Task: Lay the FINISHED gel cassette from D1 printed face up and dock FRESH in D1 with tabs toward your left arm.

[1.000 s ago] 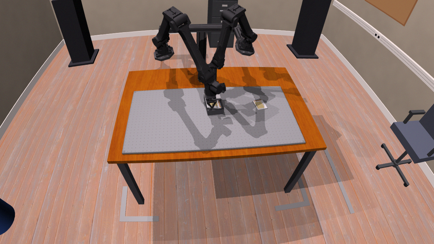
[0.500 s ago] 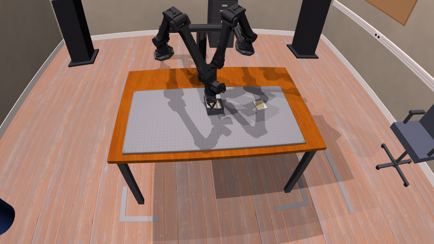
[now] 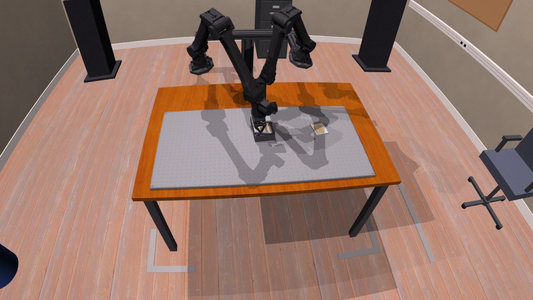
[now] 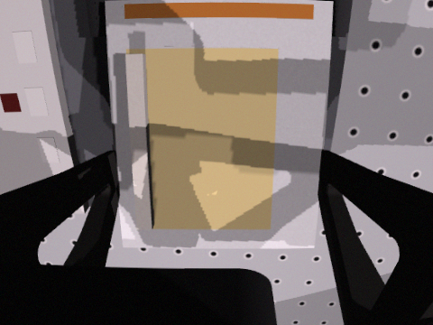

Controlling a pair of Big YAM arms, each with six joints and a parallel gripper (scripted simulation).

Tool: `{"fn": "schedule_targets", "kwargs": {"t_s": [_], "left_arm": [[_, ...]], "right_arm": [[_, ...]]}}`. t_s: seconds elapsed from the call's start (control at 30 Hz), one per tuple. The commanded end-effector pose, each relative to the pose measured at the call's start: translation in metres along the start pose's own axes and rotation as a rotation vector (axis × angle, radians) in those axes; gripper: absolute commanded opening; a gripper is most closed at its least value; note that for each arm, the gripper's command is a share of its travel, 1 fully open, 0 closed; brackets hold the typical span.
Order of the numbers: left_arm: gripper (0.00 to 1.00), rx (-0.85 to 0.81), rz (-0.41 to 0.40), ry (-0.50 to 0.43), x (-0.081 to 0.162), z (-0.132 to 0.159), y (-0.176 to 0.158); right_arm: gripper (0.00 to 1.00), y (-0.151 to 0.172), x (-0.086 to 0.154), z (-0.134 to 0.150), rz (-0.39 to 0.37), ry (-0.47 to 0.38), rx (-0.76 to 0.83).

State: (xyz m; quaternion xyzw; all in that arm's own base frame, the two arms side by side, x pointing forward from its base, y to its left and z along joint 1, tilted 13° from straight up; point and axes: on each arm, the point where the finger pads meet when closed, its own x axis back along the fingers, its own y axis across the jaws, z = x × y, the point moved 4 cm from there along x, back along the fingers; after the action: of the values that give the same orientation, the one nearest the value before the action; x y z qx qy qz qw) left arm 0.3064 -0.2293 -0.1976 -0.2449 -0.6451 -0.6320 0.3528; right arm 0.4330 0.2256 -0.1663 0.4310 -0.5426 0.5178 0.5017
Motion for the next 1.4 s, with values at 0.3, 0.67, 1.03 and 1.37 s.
{"fn": "schedule_targets", "kwargs": {"t_s": [0.3,0.67,1.03,1.37], "left_arm": [[0.00,-0.061,0.106,0.079,-0.0269,0.0370,-0.0447],[0.00,-0.061,0.106,0.079,-0.0269,0.0370,-0.0447],[0.00,-0.061,0.106,0.079,-0.0269,0.0370,-0.0447],[0.00,-0.061,0.106,0.079,-0.0269,0.0370,-0.0447]], "right_arm": [[0.00,-0.0027,0.0018,-0.0144,0.012,-0.008,0.003],[0.00,-0.0027,0.0015,-0.0164,0.012,-0.008,0.003],[0.00,-0.0027,0.0013,-0.0180,0.012,-0.008,0.003],[0.00,-0.0027,0.0011,-0.0193,0.012,-0.008,0.003]]}}
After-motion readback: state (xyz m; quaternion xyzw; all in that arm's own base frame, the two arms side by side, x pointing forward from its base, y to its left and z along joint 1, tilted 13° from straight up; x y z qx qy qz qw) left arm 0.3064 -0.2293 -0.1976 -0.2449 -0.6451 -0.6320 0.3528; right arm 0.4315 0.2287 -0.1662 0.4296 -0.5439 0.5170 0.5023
